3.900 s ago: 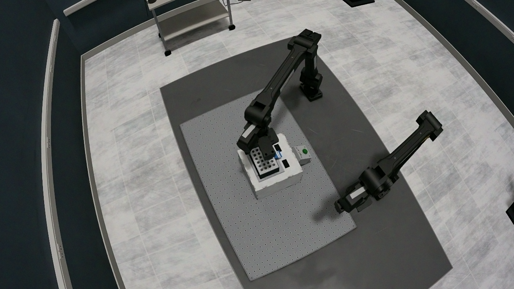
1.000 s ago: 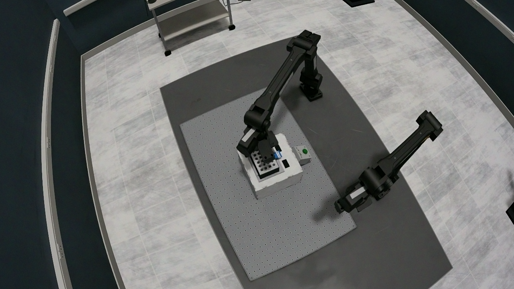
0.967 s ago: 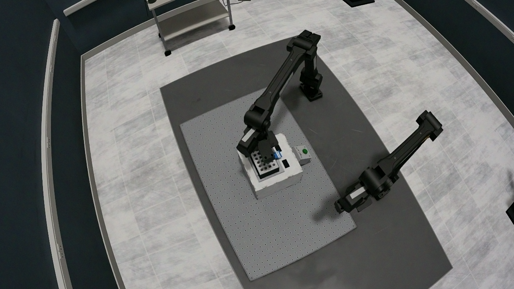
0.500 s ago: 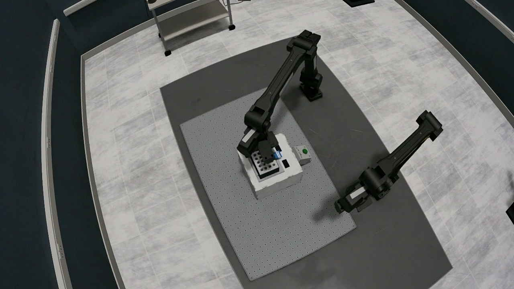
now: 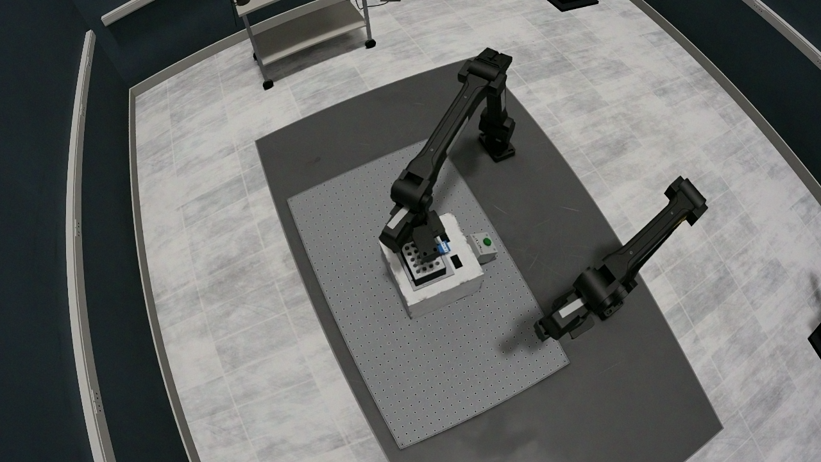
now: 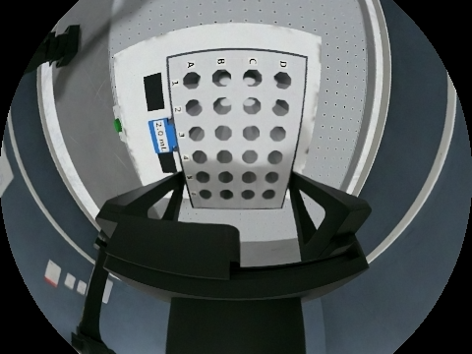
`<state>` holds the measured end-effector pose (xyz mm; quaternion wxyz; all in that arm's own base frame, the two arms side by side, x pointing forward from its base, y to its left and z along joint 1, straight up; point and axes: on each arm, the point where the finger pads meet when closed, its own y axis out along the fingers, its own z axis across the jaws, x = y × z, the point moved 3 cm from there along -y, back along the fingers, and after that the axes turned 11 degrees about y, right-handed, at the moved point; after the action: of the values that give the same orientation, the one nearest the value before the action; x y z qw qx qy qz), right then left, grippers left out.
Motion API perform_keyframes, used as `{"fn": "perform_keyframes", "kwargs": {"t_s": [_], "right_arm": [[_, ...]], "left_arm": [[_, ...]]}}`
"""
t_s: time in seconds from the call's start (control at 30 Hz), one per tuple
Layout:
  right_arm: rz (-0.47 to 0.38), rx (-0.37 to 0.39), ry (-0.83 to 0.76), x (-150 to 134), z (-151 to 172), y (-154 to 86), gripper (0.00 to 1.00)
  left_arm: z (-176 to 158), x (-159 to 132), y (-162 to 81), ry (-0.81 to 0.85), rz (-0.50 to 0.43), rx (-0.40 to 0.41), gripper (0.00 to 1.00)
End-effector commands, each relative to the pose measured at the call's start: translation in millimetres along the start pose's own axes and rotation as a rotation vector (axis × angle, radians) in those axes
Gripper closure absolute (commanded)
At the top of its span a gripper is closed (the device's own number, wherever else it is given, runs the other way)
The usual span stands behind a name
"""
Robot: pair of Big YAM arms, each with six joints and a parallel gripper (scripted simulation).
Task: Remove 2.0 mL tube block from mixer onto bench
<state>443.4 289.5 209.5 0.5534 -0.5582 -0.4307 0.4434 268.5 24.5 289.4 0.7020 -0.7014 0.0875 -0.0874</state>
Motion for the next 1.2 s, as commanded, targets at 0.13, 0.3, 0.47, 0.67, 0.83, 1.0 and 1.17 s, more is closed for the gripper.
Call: {"fn": "perform_keyframes", "kwargs": {"t_s": [0.13, 0.3, 0.47, 0.67, 0.83, 1.0, 1.17], "right_arm": [[0.003, 0.001, 0.019, 5, -9, 13, 0.00], [0.008, 0.005, 0.018, 5, -8, 16, 0.00], [0.014, 0.011, 0.018, 4, -8, 24, 0.00], [0.021, 0.017, 0.018, 3, -7, 30, 0.00], [0.013, 0.010, 0.018, 4, -7, 19, 0.00], [-0.008, -0.009, 0.018, 5, -9, 5, 0.00], [-0.037, -0.036, 0.018, 8, -11, -13, 0.00]], "left_arm": [[0, 7, -6, 0.009, -0.022, 0.009, 1.00], [-1, 8, -6, 0.010, -0.023, 0.009, 1.00], [-1, 8, -6, 0.010, -0.024, 0.010, 1.00], [-1, 8, -7, 0.010, -0.025, 0.011, 1.00], [-1, 8, -7, 0.010, -0.025, 0.011, 1.00], [-1, 8, -7, 0.010, -0.026, 0.011, 1.00], [-1, 8, -8, 0.009, -0.027, 0.012, 1.00]]}}
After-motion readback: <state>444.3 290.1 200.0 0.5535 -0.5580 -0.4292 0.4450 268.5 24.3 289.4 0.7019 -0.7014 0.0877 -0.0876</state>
